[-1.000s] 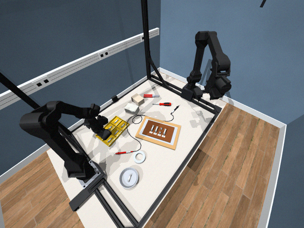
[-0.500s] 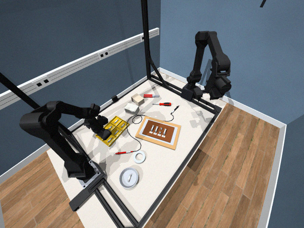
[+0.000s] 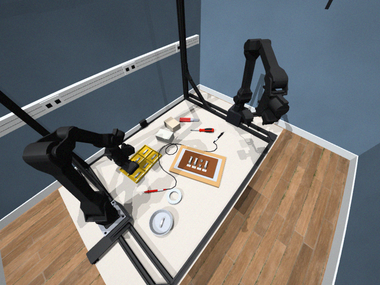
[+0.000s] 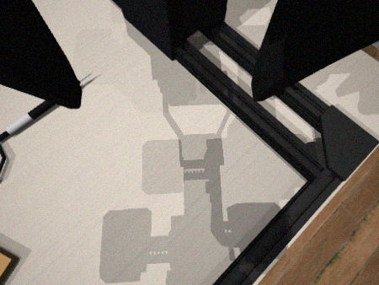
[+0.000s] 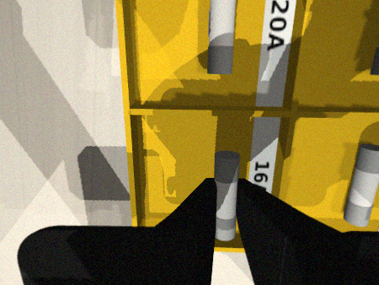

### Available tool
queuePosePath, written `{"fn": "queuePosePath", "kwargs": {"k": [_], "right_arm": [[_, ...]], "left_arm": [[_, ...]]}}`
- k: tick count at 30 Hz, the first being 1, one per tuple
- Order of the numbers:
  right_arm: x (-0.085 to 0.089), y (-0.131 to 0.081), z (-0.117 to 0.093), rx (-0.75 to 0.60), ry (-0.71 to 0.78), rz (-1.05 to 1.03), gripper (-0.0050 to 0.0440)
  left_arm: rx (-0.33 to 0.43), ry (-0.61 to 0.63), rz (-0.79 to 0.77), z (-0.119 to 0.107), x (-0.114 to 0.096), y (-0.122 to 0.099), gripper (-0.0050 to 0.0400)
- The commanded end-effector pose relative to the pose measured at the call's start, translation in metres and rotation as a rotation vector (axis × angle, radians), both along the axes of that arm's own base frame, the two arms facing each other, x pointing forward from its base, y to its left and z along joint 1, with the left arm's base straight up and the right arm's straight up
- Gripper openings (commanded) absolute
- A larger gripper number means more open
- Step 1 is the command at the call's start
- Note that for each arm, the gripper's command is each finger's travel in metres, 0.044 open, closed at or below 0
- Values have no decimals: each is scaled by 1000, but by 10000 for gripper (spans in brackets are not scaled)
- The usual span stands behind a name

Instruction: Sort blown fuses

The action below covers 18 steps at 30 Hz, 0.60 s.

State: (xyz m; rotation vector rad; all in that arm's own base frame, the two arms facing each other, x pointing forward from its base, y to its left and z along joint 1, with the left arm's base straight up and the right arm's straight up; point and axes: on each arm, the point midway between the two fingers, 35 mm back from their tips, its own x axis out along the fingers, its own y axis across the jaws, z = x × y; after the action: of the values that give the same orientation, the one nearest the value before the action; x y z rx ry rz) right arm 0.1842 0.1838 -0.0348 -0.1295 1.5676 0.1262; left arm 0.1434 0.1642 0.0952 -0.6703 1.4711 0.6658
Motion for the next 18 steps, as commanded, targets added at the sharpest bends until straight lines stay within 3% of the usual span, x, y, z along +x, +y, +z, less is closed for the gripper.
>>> {"fn": "queuePosePath", "kwargs": {"k": [1,18], "right_arm": [[6,7,12,29,-26,5,-50],[6,7,28,29,-26,5,-50]], "left_arm": [[17,-15,0,6,2,3,400],[17,-15,0,6,2,3,400]]}}
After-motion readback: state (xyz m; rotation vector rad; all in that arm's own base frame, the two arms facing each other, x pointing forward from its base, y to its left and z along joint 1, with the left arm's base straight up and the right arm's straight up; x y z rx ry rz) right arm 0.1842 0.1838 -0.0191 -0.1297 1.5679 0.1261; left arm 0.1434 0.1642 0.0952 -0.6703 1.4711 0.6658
